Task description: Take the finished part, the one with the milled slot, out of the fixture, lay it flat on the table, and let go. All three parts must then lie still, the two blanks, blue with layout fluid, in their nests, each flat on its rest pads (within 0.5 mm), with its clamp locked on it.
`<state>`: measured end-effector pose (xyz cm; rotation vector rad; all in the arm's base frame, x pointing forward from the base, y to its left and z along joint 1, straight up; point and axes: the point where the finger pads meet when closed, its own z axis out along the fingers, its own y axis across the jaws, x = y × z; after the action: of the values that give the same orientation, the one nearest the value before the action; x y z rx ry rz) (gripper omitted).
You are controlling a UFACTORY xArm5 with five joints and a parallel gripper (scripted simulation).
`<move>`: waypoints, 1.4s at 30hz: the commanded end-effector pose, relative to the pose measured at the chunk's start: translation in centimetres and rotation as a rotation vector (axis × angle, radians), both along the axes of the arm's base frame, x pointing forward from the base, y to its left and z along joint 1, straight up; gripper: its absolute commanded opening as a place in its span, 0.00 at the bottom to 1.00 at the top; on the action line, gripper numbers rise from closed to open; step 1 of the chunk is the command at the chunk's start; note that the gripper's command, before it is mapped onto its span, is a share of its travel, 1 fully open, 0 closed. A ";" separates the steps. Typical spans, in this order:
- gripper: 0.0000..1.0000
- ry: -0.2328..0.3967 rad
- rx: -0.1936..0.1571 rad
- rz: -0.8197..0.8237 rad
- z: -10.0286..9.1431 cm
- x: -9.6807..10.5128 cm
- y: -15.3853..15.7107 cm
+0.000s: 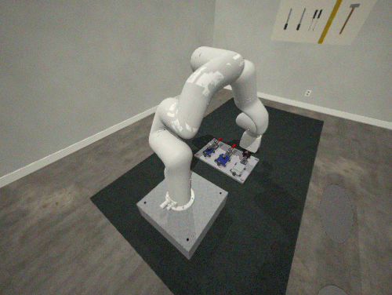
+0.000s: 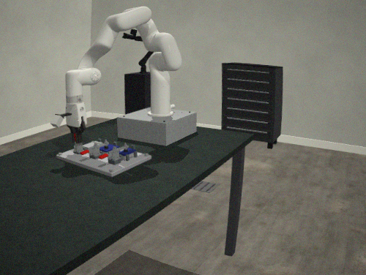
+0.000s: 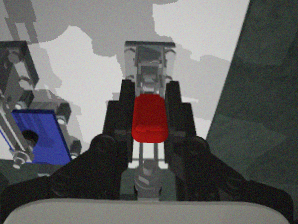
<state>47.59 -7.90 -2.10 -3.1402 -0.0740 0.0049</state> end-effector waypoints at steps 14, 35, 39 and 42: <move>0.47 -0.006 -0.001 0.000 0.2 0.2 0.0; 0.47 -0.004 -0.001 0.000 0.2 0.2 0.0; 0.47 -0.004 -0.001 0.000 0.3 0.2 0.0; 0.47 -0.004 -0.001 0.000 0.6 0.2 0.0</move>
<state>47.58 -7.90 -1.93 -3.1401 -0.0741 0.0054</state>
